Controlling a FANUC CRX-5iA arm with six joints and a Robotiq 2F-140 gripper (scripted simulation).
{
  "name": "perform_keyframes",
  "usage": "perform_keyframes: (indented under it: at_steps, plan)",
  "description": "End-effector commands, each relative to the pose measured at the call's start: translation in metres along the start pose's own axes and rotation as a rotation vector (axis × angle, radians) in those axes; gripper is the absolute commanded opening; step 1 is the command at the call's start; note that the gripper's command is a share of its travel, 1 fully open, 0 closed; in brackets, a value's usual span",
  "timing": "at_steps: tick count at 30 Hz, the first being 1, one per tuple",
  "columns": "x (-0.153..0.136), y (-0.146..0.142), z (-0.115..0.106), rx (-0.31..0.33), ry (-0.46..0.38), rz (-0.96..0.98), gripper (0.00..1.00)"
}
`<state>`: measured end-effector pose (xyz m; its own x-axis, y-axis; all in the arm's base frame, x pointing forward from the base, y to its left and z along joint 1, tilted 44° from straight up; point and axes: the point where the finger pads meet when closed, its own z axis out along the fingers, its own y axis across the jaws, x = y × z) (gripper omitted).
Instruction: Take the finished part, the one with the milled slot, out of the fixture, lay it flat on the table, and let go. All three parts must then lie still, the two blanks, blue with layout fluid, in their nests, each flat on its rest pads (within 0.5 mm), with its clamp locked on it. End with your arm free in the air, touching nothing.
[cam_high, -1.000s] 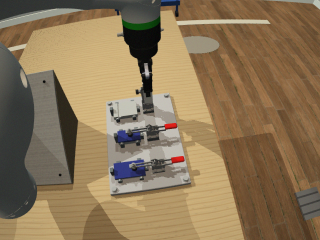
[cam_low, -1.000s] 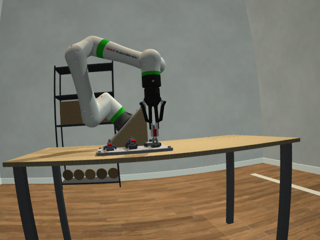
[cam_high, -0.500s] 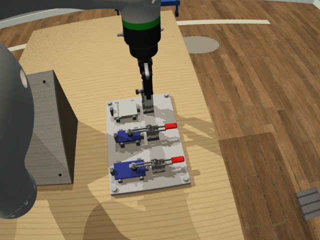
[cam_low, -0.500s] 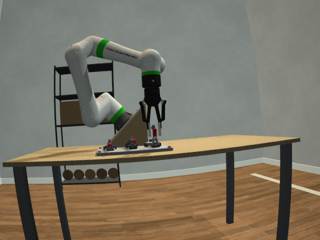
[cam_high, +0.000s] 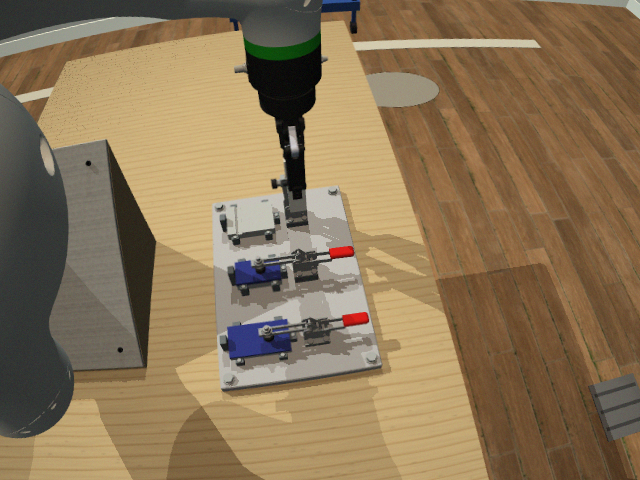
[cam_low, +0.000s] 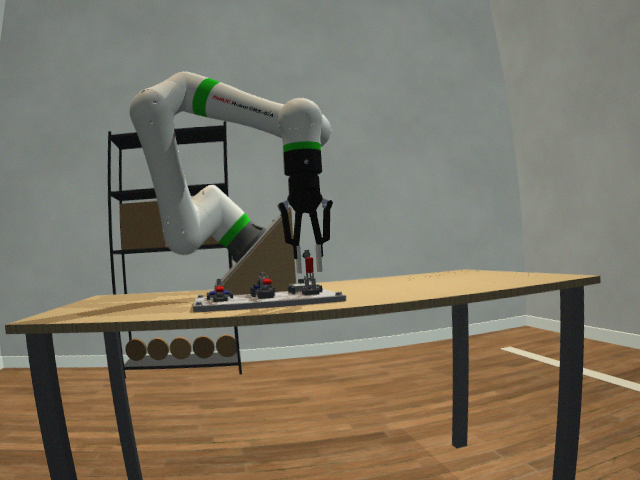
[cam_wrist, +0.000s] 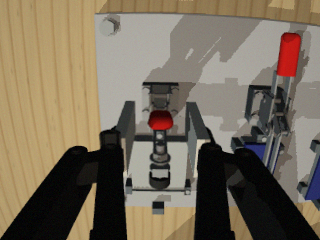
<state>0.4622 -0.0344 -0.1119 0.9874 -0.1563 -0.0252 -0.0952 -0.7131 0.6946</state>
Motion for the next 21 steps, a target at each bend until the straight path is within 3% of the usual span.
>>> perform_keyframes:
  at_steps: [1,9,21]
  plan:
    - [0.000,0.000,0.000,0.000,0.000,0.000,0.28]
    - [0.000,0.000,-0.006,0.000,0.000,0.000,0.28]
    - [0.000,0.000,-0.040,0.000,0.000,0.000,0.28]
